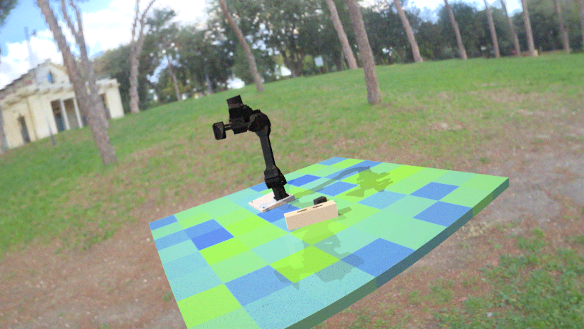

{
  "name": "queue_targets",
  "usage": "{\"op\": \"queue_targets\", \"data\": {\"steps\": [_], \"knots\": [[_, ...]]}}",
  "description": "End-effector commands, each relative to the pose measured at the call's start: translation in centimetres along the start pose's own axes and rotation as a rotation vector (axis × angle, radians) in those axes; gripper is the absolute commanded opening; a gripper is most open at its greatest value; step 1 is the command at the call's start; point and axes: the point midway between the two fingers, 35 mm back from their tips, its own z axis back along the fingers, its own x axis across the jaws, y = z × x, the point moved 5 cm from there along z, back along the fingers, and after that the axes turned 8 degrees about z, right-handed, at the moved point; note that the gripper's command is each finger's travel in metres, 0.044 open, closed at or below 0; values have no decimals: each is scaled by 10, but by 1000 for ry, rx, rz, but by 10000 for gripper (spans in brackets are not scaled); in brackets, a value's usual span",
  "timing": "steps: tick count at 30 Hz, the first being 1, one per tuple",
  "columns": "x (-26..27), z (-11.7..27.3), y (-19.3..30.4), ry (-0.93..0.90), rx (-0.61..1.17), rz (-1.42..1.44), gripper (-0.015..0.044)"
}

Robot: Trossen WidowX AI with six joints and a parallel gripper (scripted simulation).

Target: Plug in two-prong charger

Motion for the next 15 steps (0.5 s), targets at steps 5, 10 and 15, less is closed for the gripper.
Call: {"op": "queue_targets", "data": {"steps": [5, 10, 15], "knots": [[40, -17, 33, -125, 148, 115, 440], [64, -22, 51, -204, 220, 190, 440], [89, -24, 67, -288, 288, 271, 440]]}}
